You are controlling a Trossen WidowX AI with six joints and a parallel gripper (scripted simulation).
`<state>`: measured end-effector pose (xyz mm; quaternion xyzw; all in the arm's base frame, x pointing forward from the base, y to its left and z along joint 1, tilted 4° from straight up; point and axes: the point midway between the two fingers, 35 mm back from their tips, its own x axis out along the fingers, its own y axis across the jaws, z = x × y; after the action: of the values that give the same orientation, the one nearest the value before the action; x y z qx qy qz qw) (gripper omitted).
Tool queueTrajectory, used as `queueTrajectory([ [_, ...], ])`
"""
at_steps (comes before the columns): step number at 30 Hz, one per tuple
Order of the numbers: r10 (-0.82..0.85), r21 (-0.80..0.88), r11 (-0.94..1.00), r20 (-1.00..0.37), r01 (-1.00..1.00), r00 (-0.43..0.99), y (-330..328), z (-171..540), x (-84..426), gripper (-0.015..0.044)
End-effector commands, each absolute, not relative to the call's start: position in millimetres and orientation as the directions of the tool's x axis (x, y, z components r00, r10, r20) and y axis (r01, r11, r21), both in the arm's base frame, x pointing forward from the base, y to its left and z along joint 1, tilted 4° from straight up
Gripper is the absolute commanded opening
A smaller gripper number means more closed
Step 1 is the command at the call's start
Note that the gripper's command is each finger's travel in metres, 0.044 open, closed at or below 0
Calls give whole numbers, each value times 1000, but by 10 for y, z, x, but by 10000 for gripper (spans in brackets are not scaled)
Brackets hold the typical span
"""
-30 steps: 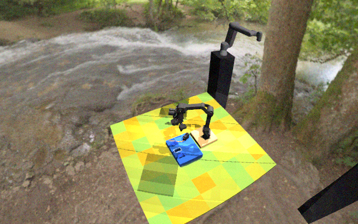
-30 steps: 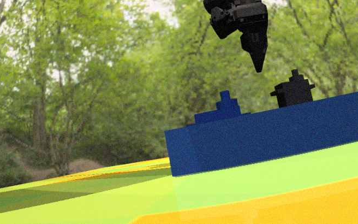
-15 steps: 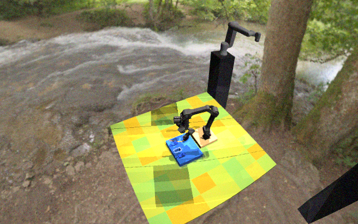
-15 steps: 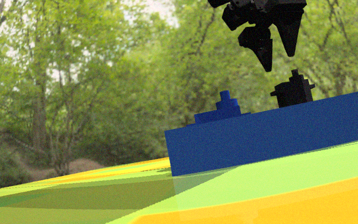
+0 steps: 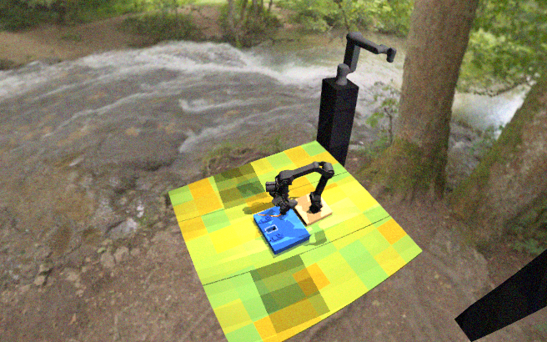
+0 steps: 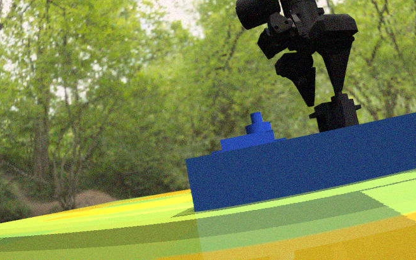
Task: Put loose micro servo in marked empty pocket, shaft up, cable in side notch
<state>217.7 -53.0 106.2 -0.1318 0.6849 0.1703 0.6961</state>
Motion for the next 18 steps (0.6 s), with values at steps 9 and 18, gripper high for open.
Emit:
queueTrajectory([
  [9, 54, 49, 907, -999, -418, 1, -524, 892, 2171, 440],
  [18, 54, 49, 907, -999, -418, 1, -524, 890, 2171, 230],
])
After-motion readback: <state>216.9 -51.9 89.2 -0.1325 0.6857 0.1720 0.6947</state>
